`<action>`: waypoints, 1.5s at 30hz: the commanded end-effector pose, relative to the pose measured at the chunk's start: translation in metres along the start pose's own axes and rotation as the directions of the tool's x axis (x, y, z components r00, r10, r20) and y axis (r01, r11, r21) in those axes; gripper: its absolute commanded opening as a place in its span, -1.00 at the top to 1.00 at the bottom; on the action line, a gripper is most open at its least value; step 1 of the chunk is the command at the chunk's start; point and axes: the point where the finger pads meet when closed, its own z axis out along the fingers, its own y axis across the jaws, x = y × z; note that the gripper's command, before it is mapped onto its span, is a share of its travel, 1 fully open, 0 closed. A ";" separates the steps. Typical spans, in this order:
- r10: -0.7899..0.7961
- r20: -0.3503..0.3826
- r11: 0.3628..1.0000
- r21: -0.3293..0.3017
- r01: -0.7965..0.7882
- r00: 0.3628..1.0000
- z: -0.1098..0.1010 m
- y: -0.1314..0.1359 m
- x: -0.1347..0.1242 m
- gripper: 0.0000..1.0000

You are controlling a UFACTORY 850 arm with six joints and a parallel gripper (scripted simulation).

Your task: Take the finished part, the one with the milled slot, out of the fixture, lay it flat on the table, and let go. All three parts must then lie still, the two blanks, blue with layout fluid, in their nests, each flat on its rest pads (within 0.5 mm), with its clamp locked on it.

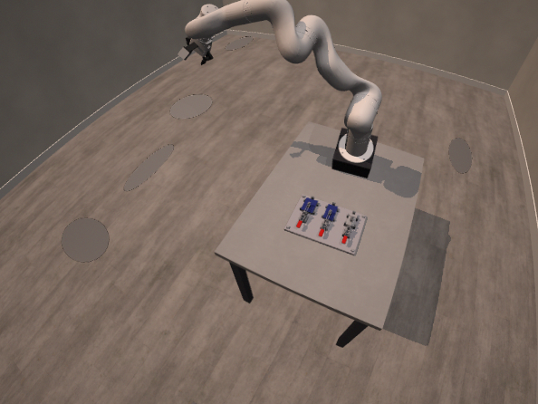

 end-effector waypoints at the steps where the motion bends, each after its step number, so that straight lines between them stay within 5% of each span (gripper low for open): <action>1: 0.000 0.000 1.000 -0.003 0.000 1.000 -0.001 0.001 0.000 -1.00; 19: 0.002 -0.002 1.000 -0.002 -0.002 1.000 -0.001 0.000 0.002 -1.00; 45: 0.181 -0.098 0.976 0.140 -0.167 0.979 0.002 -0.123 0.179 -1.00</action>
